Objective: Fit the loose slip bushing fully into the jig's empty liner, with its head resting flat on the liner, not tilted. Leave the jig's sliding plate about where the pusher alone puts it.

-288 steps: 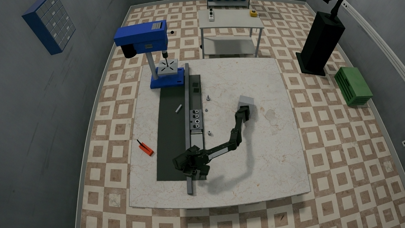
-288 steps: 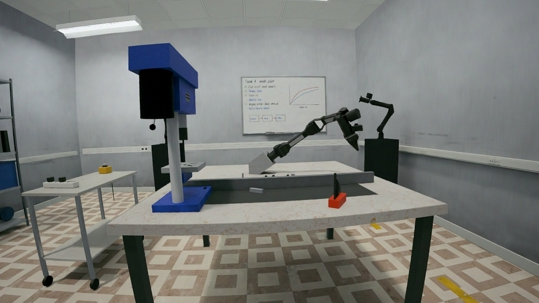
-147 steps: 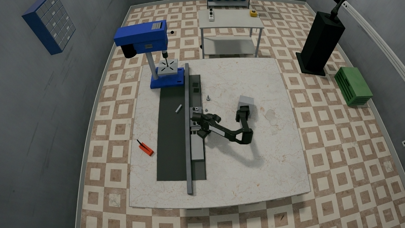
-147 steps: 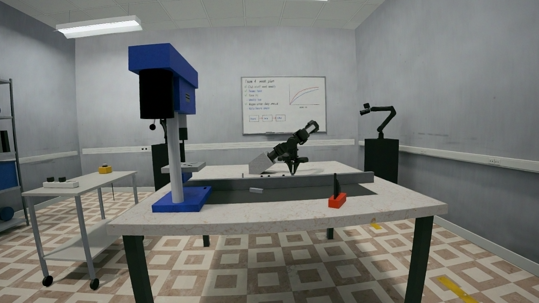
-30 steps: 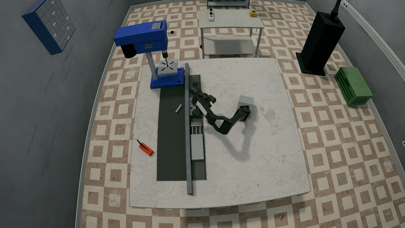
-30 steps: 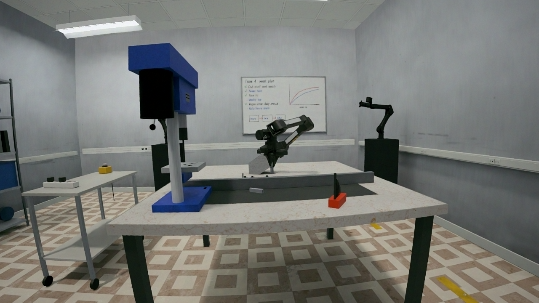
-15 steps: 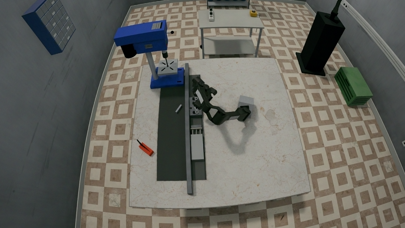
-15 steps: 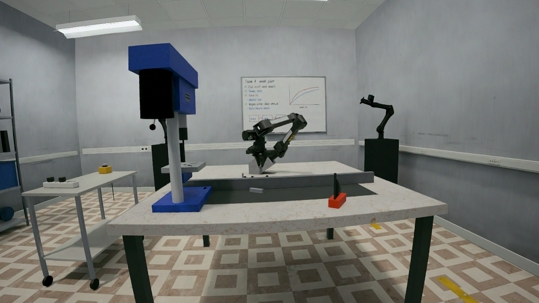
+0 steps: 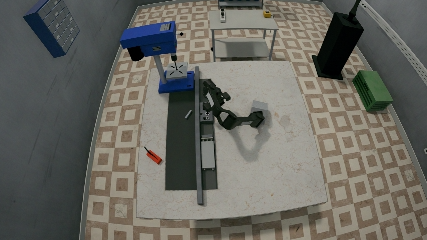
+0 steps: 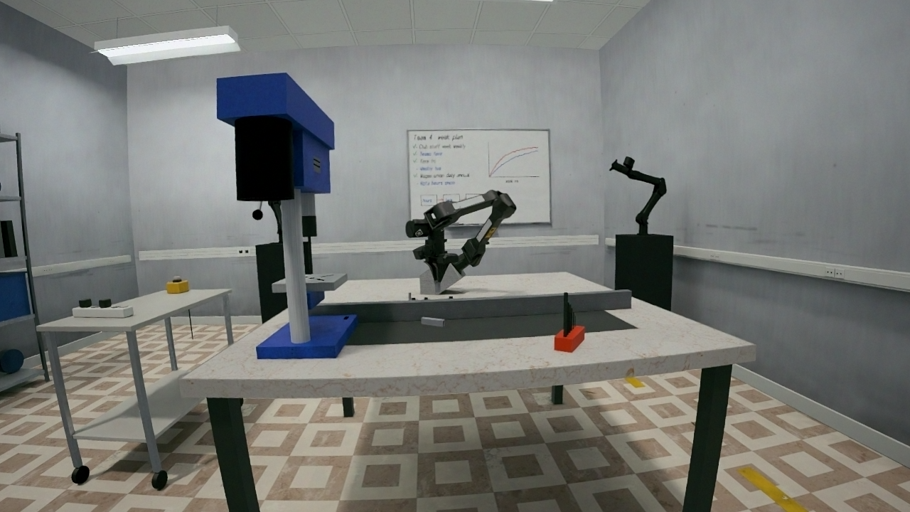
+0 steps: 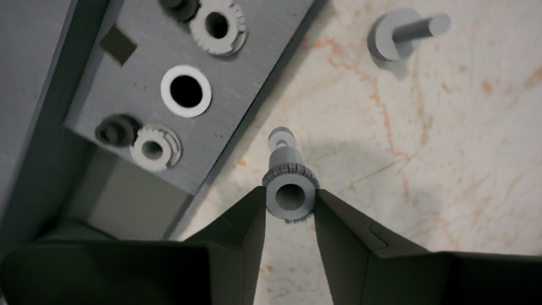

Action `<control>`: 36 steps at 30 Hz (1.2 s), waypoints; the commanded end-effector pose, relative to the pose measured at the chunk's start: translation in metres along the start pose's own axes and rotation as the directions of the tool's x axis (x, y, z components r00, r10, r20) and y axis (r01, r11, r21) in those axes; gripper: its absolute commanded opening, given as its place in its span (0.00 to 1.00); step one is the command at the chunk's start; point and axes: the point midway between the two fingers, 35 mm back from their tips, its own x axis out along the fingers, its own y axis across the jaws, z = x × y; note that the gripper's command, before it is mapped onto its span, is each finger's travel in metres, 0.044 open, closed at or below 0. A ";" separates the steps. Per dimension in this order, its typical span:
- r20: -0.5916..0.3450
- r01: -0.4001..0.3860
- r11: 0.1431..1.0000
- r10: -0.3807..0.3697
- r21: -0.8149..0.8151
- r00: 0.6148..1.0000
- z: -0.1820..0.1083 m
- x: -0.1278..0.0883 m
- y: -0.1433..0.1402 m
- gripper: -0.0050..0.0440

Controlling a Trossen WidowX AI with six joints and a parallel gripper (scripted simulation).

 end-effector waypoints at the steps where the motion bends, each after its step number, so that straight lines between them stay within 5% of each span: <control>1: 0.023 -0.003 0.998 0.002 0.062 1.000 0.003 -0.005 0.002 0.00; 15: 0.024 -0.013 0.871 0.001 0.492 1.000 0.004 -0.005 0.002 0.00; 36: 0.014 -0.010 0.868 0.004 0.497 1.000 0.018 0.001 0.031 0.00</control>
